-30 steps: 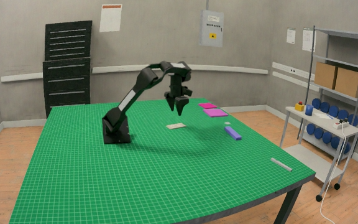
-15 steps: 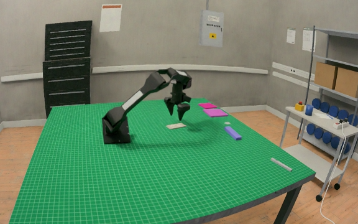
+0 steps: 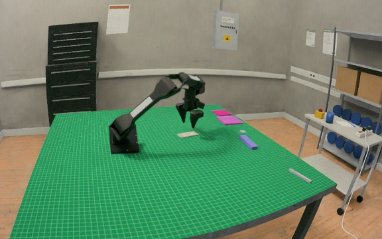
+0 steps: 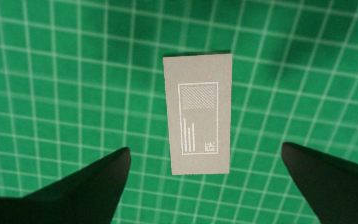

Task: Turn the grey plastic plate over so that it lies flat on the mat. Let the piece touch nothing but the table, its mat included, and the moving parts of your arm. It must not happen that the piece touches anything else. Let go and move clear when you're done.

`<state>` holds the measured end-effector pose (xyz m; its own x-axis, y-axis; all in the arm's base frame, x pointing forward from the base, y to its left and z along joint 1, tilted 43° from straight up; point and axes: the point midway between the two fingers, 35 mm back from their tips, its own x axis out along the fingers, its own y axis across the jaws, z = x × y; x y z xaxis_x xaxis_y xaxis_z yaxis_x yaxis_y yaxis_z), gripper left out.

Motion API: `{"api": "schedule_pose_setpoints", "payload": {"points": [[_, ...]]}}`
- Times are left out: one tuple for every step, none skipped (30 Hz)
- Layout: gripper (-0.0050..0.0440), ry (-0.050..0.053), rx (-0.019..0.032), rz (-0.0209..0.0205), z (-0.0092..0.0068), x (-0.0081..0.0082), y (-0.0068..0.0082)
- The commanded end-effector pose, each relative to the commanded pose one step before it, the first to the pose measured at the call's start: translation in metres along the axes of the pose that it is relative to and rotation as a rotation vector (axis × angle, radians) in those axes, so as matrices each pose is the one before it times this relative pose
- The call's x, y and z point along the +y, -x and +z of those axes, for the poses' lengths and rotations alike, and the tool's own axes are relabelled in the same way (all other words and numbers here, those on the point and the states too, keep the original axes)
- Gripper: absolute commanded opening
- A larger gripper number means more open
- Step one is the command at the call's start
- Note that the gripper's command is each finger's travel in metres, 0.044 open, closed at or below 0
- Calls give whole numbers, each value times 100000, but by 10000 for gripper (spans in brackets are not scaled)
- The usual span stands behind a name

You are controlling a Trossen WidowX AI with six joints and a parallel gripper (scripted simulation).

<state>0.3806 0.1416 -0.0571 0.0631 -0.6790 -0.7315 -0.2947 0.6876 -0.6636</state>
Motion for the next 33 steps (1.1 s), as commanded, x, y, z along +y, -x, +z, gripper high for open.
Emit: {"api": "schedule_pose_setpoints", "payload": {"points": [[440,-904,-383,537,285,-274,118],[440,0,0,0,0,0,0],[440,0,0,0,0,0,0],[440,0,0,0,0,0,0],[440,0,0,0,0,0,0],[440,0,0,0,0,0,0],[440,0,0,0,0,0,0],[440,0,0,0,0,0,0],[440,0,0,0,0,0,0],[440,0,0,0,0,0,0],[440,0,0,0,0,0,0],[440,0,0,0,0,0,0],[440,0,0,0,0,0,0],[440,0,0,0,0,0,0],[440,0,0,0,0,0,0],[440,0,0,0,0,0,0],[440,0,0,0,0,0,0],[440,0,0,0,0,0,0],[440,0,0,0,0,0,0],[440,0,0,0,0,0,0],[440,0,0,0,0,0,0],[440,-124,-166,66,67,-17,50],[440,-137,-252,83,153,-36,92],[440,144,-22,-42,150,-3,9],[440,119,-37,-72,251,-7,14],[440,-4,-52,-102,349,-11,16],[440,-5,-64,-130,430,-17,15],[440,-6,-44,-82,480,-12,9],[440,-6,-12,-2,499,-4,0],[440,-6,-11,-4,491,-8,-10],[440,-6,-10,-5,457,-12,-20],[440,-5,-8,-5,401,-14,-27],[440,-4,-6,-5,330,-15,-30]]}}
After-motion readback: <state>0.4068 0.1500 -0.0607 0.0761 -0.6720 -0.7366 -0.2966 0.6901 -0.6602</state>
